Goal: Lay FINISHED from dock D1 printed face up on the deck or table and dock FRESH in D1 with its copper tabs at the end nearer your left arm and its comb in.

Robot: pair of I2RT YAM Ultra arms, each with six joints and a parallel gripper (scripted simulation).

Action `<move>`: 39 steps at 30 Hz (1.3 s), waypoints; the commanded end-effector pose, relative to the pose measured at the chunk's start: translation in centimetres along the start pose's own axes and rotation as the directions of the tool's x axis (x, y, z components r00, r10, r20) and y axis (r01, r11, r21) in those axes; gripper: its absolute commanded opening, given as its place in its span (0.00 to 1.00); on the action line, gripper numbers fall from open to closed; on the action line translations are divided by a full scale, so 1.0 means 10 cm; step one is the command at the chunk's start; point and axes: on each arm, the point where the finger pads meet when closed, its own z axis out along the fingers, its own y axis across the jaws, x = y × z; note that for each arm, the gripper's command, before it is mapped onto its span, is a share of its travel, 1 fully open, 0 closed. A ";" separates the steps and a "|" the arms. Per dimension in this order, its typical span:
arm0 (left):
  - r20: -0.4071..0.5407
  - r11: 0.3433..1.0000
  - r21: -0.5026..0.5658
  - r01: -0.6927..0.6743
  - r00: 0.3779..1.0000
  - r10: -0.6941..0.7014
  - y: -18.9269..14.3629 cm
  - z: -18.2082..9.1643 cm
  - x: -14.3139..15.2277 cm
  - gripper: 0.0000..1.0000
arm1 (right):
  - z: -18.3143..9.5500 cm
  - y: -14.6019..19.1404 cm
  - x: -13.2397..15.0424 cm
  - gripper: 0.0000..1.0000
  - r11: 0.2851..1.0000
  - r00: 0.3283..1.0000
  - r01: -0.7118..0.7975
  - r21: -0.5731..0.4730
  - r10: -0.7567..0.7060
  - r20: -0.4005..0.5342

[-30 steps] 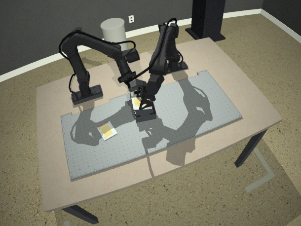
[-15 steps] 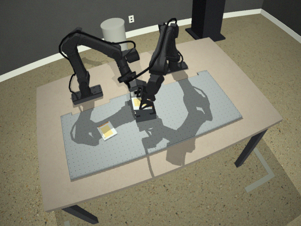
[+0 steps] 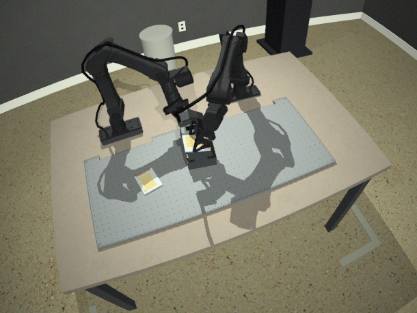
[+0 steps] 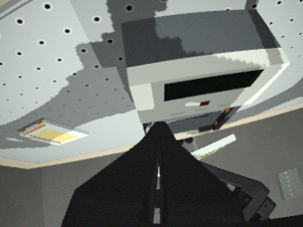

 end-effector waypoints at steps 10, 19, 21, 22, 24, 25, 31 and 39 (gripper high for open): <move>0.039 0.999 -0.031 -0.031 0.999 0.032 0.04 -0.09 -0.13 0.00 | -0.11 -0.05 0.09 0.00 0.999 1.000 -0.024 0.029 0.025 -0.016; 0.039 0.999 -0.031 -0.031 0.999 0.032 0.04 -0.09 -0.13 0.00 | -0.10 -0.03 0.08 0.00 0.999 1.000 -0.023 0.025 0.023 -0.016; 0.039 0.999 -0.031 -0.031 0.999 0.032 0.04 -0.09 -0.13 0.00 | -0.10 -0.03 0.08 0.00 0.999 1.000 -0.023 0.025 0.023 -0.016; 0.039 0.999 -0.031 -0.031 0.999 0.032 0.04 -0.09 -0.13 0.00 | -0.10 -0.03 0.08 0.00 0.999 1.000 -0.023 0.025 0.023 -0.016; 0.039 0.999 -0.031 -0.031 0.999 0.032 0.04 -0.09 -0.13 0.00 | -0.10 -0.03 0.08 0.00 0.999 1.000 -0.023 0.025 0.023 -0.016; 0.039 0.999 -0.031 -0.031 0.999 0.032 0.04 -0.09 -0.13 0.00 | -0.10 -0.03 0.08 0.00 0.999 1.000 -0.023 0.025 0.023 -0.016; 0.039 0.999 -0.031 -0.031 0.999 0.032 0.04 -0.09 -0.13 0.00 | -0.10 -0.03 0.08 0.00 0.999 1.000 -0.023 0.025 0.023 -0.016; 0.039 0.999 -0.031 -0.031 0.999 0.032 0.04 -0.09 -0.13 0.00 | -0.09 0.00 0.08 0.00 1.000 1.000 -0.021 0.021 0.022 -0.016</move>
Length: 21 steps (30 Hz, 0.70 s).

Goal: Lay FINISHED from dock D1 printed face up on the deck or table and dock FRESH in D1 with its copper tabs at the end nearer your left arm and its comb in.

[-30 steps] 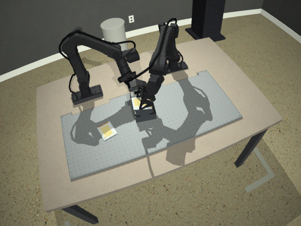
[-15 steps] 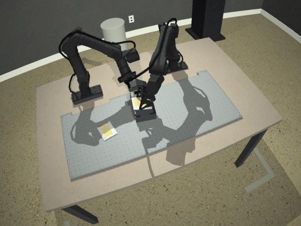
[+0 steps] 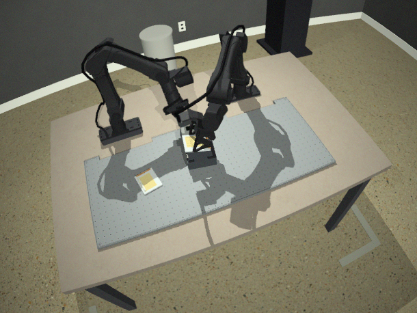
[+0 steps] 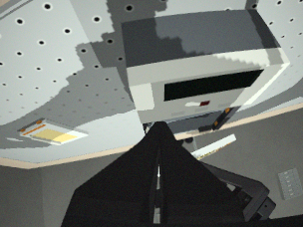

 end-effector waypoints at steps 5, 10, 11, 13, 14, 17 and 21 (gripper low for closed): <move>0.039 0.999 -0.031 -0.031 0.999 0.032 0.04 -0.09 -0.13 0.00 | -0.09 0.00 0.08 0.00 1.000 1.000 -0.021 0.021 0.022 -0.016; 0.039 0.999 -0.031 -0.031 0.999 0.032 0.04 -0.09 -0.13 0.00 | -0.09 0.00 0.08 0.00 1.000 1.000 -0.021 0.021 0.022 -0.016; 0.039 0.999 -0.031 -0.031 0.999 0.032 0.04 -0.09 -0.13 0.00 | -0.09 0.00 0.08 0.00 1.000 1.000 -0.021 0.021 0.022 -0.016; 0.039 0.999 -0.031 -0.031 0.999 0.032 0.04 -0.09 -0.13 0.00 | -0.08 0.01 0.08 0.00 1.000 1.000 -0.020 0.017 0.020 -0.016; 0.039 0.999 -0.031 -0.031 0.999 0.032 0.04 -0.09 -0.13 0.00 | -0.08 0.01 0.08 0.00 1.000 1.000 -0.020 0.017 0.020 -0.016; 0.039 0.999 -0.031 -0.031 0.999 0.032 0.04 -0.09 -0.13 0.00 | -0.08 0.02 0.08 0.00 1.000 1.000 -0.020 0.017 0.020 -0.016; 0.039 0.999 -0.031 -0.031 0.999 0.032 0.04 -0.09 -0.13 0.00 | -0.08 0.02 0.08 0.00 1.000 1.000 -0.020 0.017 0.020 -0.016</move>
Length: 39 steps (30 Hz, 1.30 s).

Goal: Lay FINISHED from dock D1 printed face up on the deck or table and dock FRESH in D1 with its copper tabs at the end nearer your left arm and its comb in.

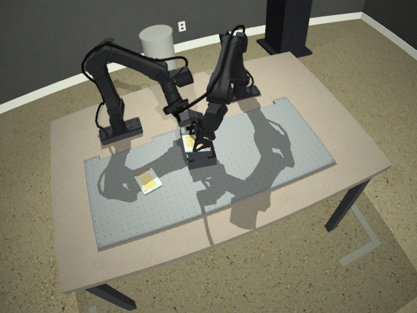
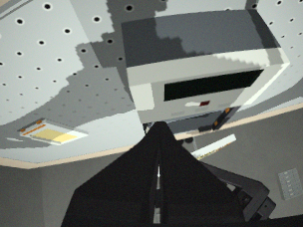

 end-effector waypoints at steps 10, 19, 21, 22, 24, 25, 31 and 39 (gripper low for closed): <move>0.039 0.999 -0.031 -0.031 0.999 0.032 0.04 -0.09 -0.13 0.00 | -0.08 0.02 0.08 0.00 1.000 1.000 -0.020 0.017 0.020 -0.016; 0.039 0.999 -0.031 -0.031 0.999 0.032 0.04 -0.09 -0.13 0.00 | -0.06 0.05 0.07 0.00 1.000 1.000 -0.019 0.013 0.019 -0.016; 0.039 0.999 -0.031 -0.031 0.999 0.032 0.04 -0.09 -0.13 0.00 | -0.06 0.05 0.07 0.00 1.000 1.000 -0.019 0.013 0.019 -0.016; 0.039 0.999 -0.031 -0.031 0.999 0.032 0.04 -0.09 -0.13 0.00 | -0.06 0.05 0.07 0.00 1.000 1.000 -0.019 0.013 0.019 -0.016; 0.039 0.999 -0.031 -0.031 0.999 0.032 0.04 -0.09 -0.13 0.00 | -0.06 0.05 0.07 0.00 1.000 1.000 -0.019 0.013 0.019 -0.016; 0.039 0.999 -0.031 -0.031 0.999 0.032 0.04 -0.09 -0.13 0.00 | -0.06 0.05 0.07 0.00 1.000 1.000 -0.019 0.013 0.019 -0.016; 0.039 0.999 -0.031 -0.031 0.999 0.032 0.04 -0.09 -0.13 0.00 | -0.05 0.07 0.07 0.00 1.000 1.000 -0.017 0.009 0.017 -0.015; 0.039 0.999 -0.031 -0.031 0.999 0.032 0.04 -0.09 -0.13 0.00 | -0.05 0.07 0.07 0.00 1.000 1.000 -0.017 0.009 0.017 -0.015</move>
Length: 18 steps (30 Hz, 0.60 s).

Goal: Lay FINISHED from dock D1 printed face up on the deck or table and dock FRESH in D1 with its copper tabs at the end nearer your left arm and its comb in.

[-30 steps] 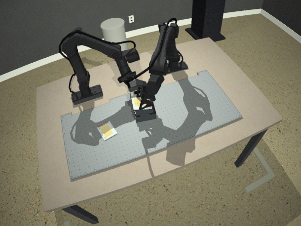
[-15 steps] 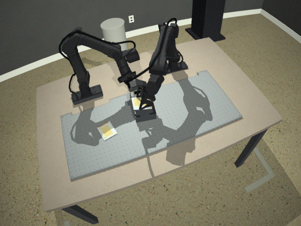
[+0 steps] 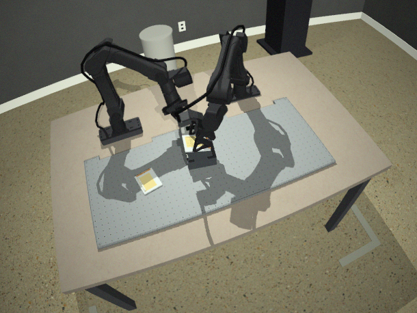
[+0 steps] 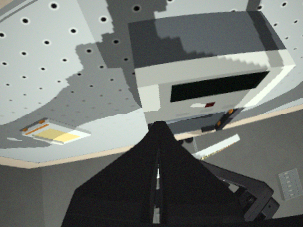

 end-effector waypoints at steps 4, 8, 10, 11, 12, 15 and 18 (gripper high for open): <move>0.039 0.999 -0.031 -0.031 0.999 0.032 0.04 -0.09 -0.13 0.00 | -0.05 0.02 0.07 0.00 1.000 1.000 -0.019 0.012 0.019 -0.016; 0.039 0.999 -0.031 -0.031 0.999 0.032 0.04 -0.09 -0.13 0.00 | -0.05 0.01 0.07 0.00 1.000 1.000 -0.020 0.011 0.020 -0.016; 0.039 0.999 -0.031 -0.031 0.999 0.032 0.04 -0.09 -0.13 0.00 | -0.04 0.00 0.07 0.00 1.000 1.000 -0.020 0.011 0.020 -0.016; 0.039 0.999 -0.031 -0.031 0.999 0.032 0.04 -0.09 -0.13 0.00 | -0.04 0.00 0.07 0.00 1.000 1.000 -0.020 0.011 0.020 -0.016; 0.039 0.999 -0.031 -0.031 0.999 0.032 0.04 -0.09 -0.13 0.00 | -0.04 0.00 0.07 0.00 1.000 1.000 -0.020 0.011 0.020 -0.016; 0.039 0.999 -0.031 -0.031 0.999 0.032 0.04 -0.09 -0.13 0.00 | -0.04 0.00 0.07 0.00 1.000 1.000 -0.020 0.011 0.020 -0.016; 0.039 0.999 -0.031 -0.031 0.999 0.032 0.04 -0.09 -0.13 0.00 | -0.04 0.00 0.07 0.00 1.000 1.000 -0.020 0.011 0.020 -0.016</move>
